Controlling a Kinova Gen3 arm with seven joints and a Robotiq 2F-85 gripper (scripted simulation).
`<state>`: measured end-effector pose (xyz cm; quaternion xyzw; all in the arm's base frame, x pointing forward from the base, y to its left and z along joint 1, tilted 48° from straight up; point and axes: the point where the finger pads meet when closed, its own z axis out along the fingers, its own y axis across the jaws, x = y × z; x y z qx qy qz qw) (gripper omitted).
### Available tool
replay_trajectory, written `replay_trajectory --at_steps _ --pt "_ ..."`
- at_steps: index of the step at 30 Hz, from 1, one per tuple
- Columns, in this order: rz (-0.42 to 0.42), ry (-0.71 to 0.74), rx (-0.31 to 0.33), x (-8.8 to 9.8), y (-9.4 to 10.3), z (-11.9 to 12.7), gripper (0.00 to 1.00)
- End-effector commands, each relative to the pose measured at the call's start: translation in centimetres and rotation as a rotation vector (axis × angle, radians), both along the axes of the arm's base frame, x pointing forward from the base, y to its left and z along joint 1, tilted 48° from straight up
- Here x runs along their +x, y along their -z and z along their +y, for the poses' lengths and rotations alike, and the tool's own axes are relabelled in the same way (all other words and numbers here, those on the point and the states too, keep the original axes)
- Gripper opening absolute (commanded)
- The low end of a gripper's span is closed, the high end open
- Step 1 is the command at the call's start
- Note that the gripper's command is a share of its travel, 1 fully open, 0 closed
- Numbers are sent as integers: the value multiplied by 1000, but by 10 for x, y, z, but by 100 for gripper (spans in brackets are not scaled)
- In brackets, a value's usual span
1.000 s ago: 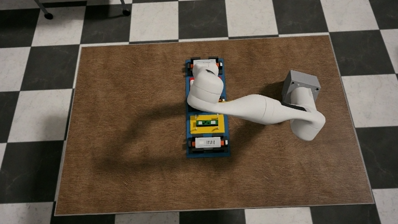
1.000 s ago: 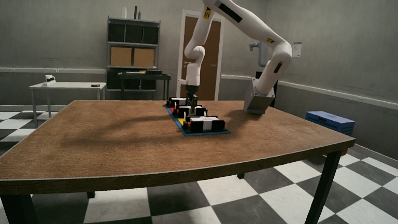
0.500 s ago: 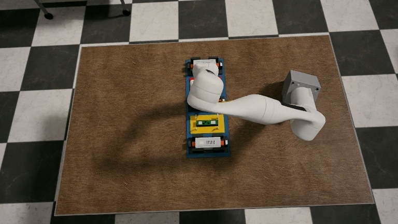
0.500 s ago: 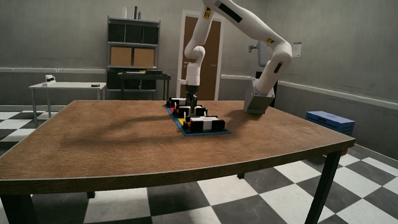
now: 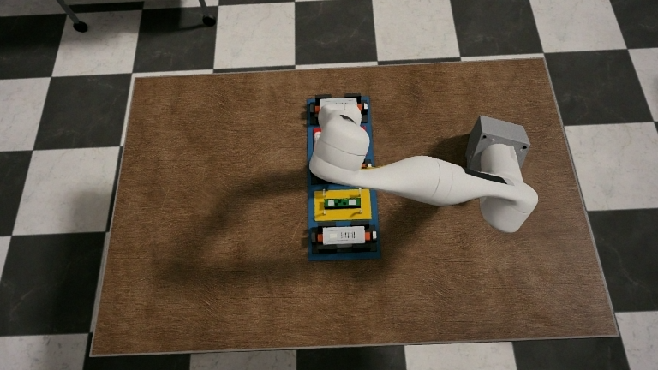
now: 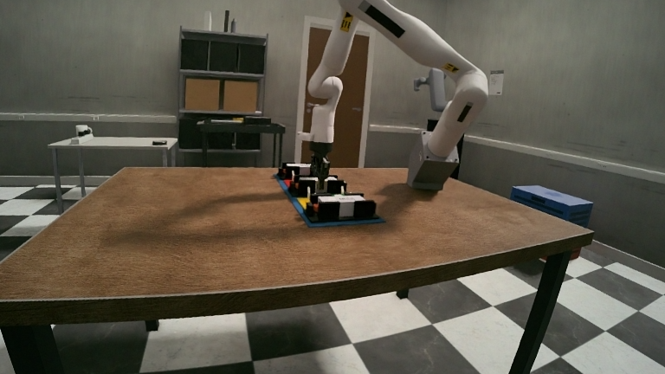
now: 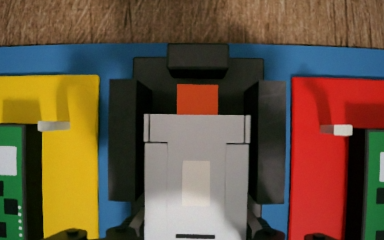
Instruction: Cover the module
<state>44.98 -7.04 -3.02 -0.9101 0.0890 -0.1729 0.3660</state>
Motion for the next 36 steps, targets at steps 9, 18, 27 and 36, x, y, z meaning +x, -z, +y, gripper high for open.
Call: replay_trajectory --at_steps 9,18,27,36 --pt "-1 1 -1 0 0 -1 0" --pt "-1 1 -1 0 0 -1 0" --pt "-1 1 -1 0 0 -1 0" --pt "-1 1 -1 -9 -16 -16 0"
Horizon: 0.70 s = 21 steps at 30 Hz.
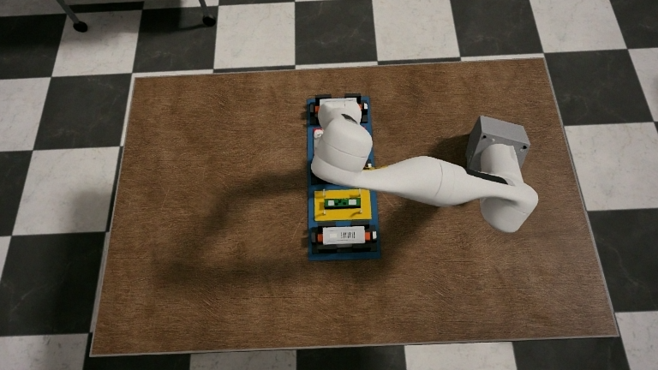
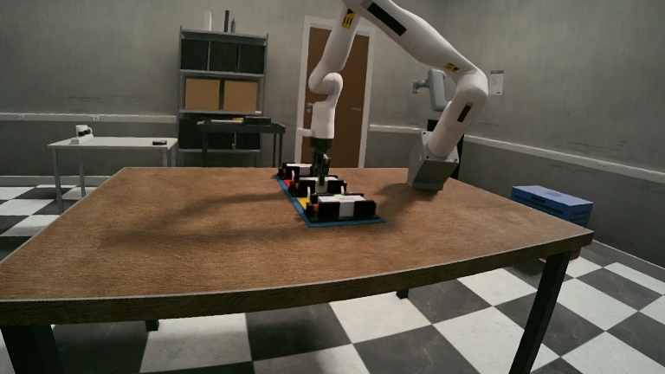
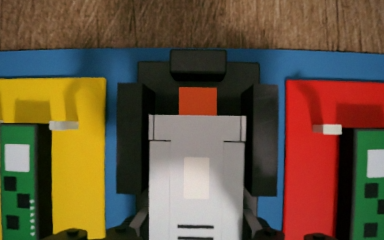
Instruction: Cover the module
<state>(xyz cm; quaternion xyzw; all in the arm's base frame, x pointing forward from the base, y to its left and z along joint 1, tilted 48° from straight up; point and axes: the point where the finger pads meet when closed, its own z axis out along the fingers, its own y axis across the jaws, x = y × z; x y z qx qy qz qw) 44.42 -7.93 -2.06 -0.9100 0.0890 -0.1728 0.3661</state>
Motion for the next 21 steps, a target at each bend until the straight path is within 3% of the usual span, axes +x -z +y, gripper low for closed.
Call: replay_trajectory --at_steps 1,9,21 --pt "-1 1 -1 -5 -9 -9 0" --pt "-1 1 -1 -6 -11 -11 0" --pt "-1 1 -1 -17 -31 -30 0"
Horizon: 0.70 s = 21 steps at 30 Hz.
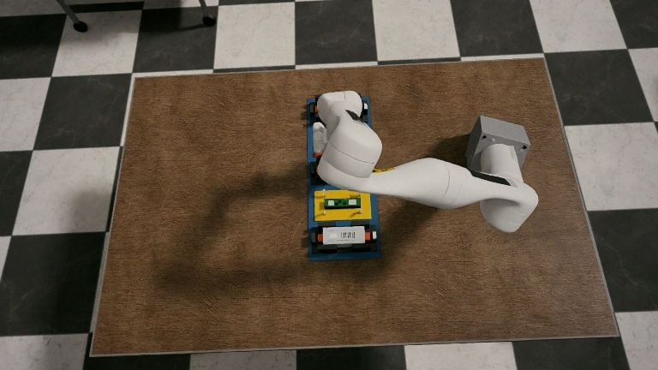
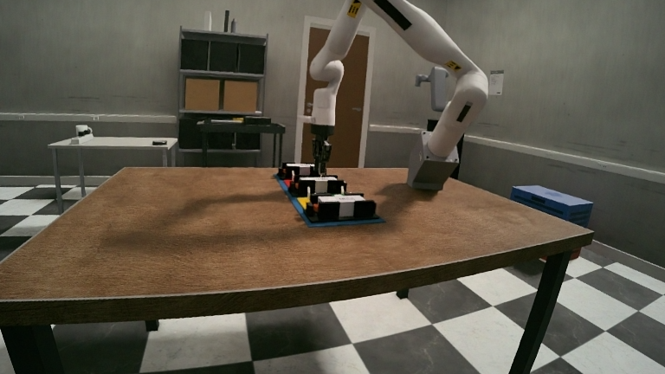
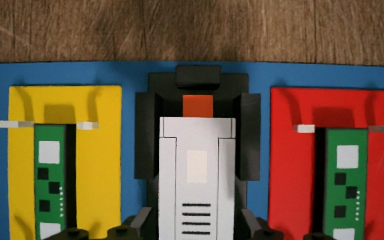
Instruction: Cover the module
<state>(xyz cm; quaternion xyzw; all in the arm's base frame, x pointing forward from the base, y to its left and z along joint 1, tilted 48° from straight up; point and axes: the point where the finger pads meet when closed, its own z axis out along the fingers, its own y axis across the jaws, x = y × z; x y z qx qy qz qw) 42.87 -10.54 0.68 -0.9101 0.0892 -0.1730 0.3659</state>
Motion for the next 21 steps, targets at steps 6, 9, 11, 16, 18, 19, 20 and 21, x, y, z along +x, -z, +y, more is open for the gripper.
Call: replay_trajectory --at_steps 6,9,11,16,18,19,20,21 --pt "-1 1 -1 -1 -3 -3 1" --pt "-1 1 -1 -1 -3 -3 1" --pt "-1 1 -1 -1 -3 -3 1" --pt "-1 1 -1 -1 -3 -3 1" --pt "-1 1 -1 -1 -3 -3 1" --pt "-1 1 -1 -1 -3 -3 1" --pt "-1 1 -1 -1 -3 -3 1" --pt "-1 1 -1 -1 -3 -3 1"
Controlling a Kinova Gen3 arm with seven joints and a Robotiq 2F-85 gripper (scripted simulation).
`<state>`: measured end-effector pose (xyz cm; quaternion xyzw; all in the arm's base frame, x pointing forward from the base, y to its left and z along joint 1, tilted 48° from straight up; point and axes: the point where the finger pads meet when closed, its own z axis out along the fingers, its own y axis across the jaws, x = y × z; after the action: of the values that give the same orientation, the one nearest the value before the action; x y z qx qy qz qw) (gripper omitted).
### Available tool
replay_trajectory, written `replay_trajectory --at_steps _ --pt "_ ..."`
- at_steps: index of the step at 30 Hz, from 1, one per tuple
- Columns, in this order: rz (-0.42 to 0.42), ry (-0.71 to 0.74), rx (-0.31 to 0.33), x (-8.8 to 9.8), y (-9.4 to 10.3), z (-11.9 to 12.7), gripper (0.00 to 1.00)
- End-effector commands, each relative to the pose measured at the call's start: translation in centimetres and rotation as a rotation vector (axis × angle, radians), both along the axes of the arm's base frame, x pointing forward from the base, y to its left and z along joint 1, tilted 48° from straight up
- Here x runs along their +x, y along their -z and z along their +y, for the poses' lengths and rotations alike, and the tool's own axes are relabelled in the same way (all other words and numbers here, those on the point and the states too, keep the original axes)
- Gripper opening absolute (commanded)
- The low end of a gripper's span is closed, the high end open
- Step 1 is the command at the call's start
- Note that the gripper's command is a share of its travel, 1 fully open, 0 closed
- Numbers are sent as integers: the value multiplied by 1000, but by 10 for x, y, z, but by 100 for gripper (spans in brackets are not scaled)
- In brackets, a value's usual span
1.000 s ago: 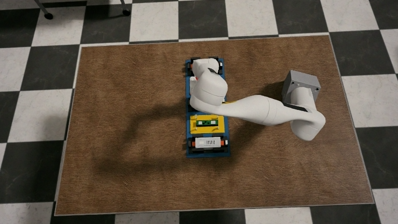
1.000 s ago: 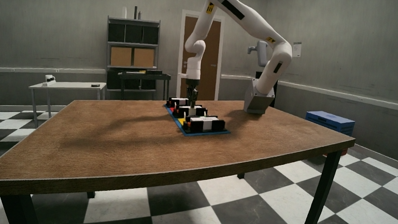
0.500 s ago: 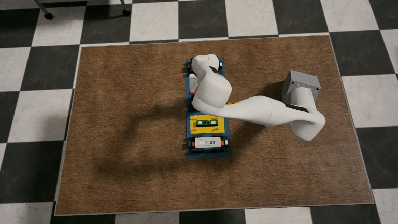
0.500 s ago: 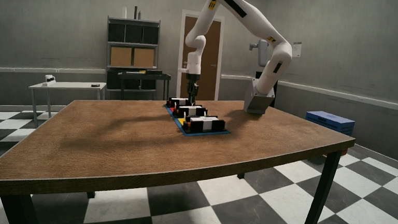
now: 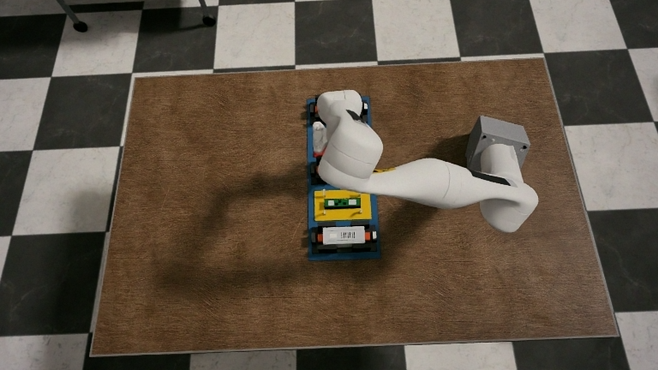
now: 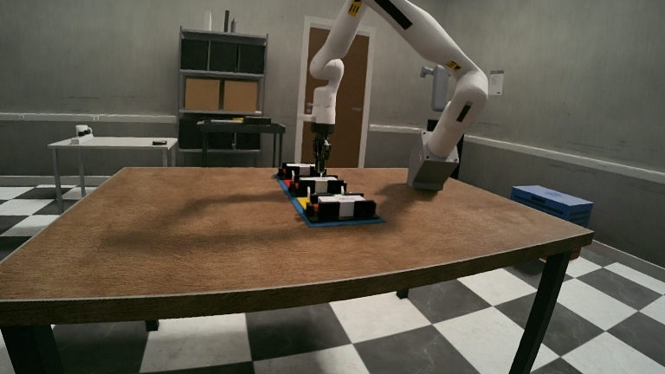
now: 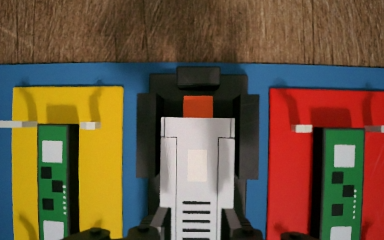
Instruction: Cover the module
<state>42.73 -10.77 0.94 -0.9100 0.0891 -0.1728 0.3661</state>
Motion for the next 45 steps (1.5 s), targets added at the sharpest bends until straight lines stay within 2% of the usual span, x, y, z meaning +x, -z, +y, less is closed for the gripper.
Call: replay_trajectory --at_steps 1,35,36,45 --pt "-1 1 -1 0 0 -1 1" --pt "-1 1 -1 0 0 -1 0" --pt "-1 1 -1 0 0 -1 100" --pt "-1 1 -1 0 0 -1 100"
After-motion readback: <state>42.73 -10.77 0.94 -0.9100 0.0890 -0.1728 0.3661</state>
